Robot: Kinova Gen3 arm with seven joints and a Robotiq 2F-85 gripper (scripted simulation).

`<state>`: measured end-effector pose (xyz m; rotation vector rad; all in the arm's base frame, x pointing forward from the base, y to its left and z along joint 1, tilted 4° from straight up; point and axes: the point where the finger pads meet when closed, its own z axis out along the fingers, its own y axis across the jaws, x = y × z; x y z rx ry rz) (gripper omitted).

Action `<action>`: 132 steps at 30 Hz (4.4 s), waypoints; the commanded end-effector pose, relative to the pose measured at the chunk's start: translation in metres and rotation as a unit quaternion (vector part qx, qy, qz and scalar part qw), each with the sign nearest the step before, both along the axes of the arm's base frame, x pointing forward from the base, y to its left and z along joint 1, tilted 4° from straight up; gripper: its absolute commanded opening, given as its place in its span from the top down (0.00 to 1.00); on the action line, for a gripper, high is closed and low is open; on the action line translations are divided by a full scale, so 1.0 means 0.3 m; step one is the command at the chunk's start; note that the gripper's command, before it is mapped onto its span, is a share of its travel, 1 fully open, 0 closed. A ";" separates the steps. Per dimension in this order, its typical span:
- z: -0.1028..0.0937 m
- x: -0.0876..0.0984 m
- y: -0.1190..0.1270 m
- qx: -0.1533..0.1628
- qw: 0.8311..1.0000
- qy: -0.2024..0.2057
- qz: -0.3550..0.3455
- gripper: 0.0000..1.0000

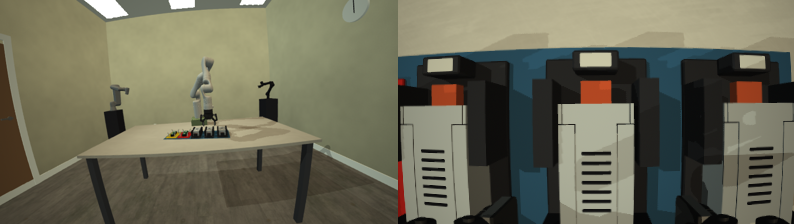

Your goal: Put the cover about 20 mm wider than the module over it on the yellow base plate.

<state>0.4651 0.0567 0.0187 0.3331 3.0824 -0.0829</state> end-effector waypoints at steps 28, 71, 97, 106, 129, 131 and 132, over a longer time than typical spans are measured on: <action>-0.055 0.004 -0.003 0.000 1.000 -0.001 0.000 0.00; -0.145 0.007 -0.008 0.000 1.000 -0.001 0.000 0.00; -0.155 0.007 -0.008 0.000 1.000 -0.001 0.000 0.30; -0.155 0.007 -0.008 0.000 1.000 -0.001 0.000 0.30; -0.155 0.007 -0.008 0.000 1.000 -0.001 0.000 1.00; -0.155 0.007 -0.008 0.000 1.000 -0.001 0.000 1.00; -0.155 0.007 -0.008 0.000 1.000 -0.001 0.000 1.00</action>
